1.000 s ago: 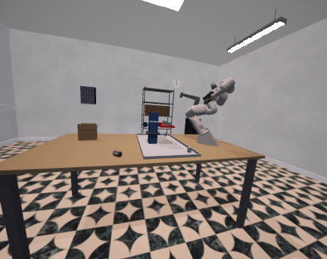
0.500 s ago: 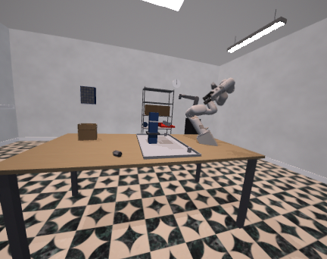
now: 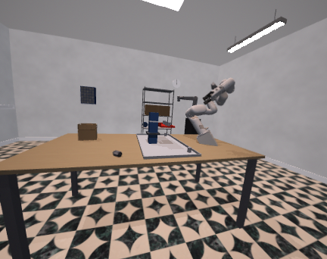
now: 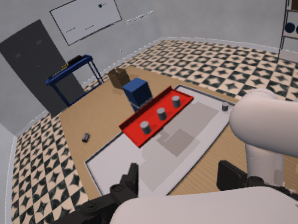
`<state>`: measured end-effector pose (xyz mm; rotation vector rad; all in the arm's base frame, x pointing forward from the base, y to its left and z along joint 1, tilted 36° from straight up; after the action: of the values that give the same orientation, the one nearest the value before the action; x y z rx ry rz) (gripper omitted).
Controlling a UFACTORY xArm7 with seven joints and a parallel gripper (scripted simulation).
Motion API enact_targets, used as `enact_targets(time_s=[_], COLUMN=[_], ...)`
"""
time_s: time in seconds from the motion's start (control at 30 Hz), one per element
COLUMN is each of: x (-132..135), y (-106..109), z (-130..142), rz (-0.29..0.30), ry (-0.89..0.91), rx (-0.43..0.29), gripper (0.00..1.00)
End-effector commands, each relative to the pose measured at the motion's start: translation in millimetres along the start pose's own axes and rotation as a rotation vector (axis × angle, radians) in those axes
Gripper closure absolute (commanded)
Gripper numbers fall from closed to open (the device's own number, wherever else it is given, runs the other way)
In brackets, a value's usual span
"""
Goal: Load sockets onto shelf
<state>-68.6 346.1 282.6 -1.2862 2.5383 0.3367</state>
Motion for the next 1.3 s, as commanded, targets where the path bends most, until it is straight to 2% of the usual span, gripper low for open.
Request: enact_targets(time_s=[0.0, 0.67, 0.77, 0.87, 0.9, 0.93, 1.0, 1.03, 1.07, 1.1, 1.17, 1.2, 1.23, 1.27], x=[0, 0, -4, -21, -21, -25, -25, -29, -29, -28, -29, -26, -26, -21], y=[1, 1, -5, -39, -39, -57, -57, -83, -83, -106, -110, -137, -137, -161], z=[-1, -1, -11, -60, -60, -81, -81, -106, -106, -125, -128, -147, -147, -161], rz=[-0.001, -0.001, 0.018, 0.121, 0.121, 0.175, 0.175, 0.238, 0.238, 0.307, 0.307, 0.377, 0.377, 0.445], ry=[-0.001, -0.001, -0.026, -0.145, -0.145, -0.207, -0.207, -0.275, -0.275, -0.347, -0.347, -0.419, -0.419, -0.488], rx=[-0.002, -0.002, -0.025, -0.134, -0.134, -0.188, -0.188, -0.248, -0.248, -0.309, -0.309, -0.369, -0.369, -0.425], gripper=[0.0, 0.0, 0.0, 0.0, 0.0, 0.0, 0.0, 0.0, 0.0, 0.0, 0.0, 0.0, 0.0, 0.0])
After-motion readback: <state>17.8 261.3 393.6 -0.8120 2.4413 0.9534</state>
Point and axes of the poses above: the point where the finger pads meet when closed, its own y axis back along the fingers, its own x axis across the jaws, z = x × y, the point moved 10 cm from there along y, back along the fingers, and after that the axes turned 4 degrees about -y, right-handed, at the moved point
